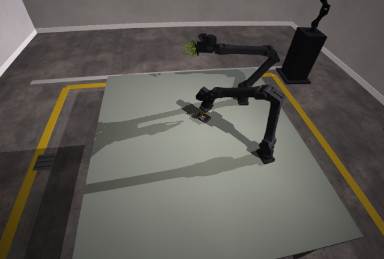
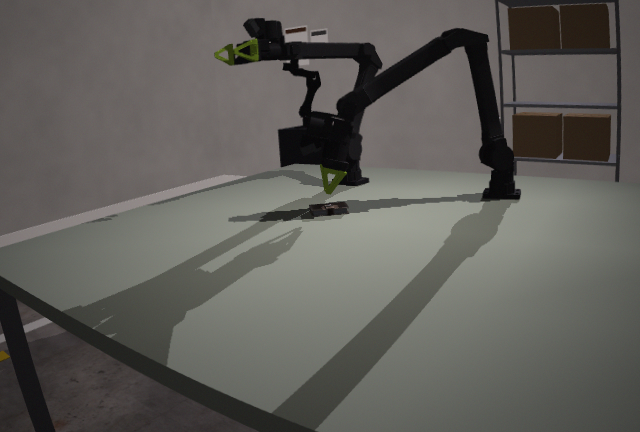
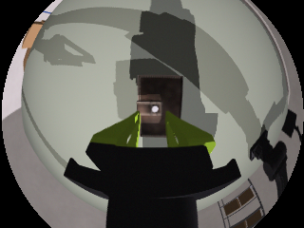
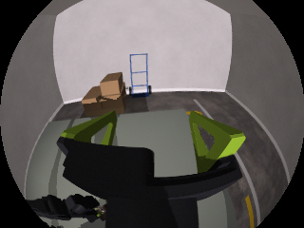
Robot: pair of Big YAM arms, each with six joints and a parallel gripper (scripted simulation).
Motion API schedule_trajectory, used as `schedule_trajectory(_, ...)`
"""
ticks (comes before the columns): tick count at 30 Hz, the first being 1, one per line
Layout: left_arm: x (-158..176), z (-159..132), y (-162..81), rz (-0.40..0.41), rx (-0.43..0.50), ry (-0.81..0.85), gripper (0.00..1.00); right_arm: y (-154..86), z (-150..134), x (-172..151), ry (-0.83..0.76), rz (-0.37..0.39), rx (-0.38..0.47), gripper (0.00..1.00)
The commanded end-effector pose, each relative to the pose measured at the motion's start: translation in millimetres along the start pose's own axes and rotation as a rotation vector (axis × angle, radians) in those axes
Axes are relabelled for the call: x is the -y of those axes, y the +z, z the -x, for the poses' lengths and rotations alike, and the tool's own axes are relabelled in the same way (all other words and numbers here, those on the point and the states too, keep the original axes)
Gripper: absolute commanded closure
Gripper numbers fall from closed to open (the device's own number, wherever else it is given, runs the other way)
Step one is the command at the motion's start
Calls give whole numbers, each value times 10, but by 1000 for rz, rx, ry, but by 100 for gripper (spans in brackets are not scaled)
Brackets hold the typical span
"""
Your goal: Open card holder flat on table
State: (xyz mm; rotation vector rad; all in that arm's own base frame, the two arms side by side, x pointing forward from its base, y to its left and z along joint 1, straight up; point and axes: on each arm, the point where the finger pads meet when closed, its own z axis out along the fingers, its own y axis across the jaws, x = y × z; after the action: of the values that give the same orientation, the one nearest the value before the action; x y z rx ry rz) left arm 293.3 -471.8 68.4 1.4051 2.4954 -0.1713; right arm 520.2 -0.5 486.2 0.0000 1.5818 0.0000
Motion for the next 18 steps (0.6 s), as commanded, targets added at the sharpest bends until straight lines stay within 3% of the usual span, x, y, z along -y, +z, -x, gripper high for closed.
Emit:
schedule_trajectory(1, 75, 81, 61, -6, 5, 22, 66, -6, 231, 0, 0, 0, 40, 0)
schedule_trajectory(18, 74, 8, 195, -5, 2, 21, 66, -6, 231, 0, 0, 0, 40, 0)
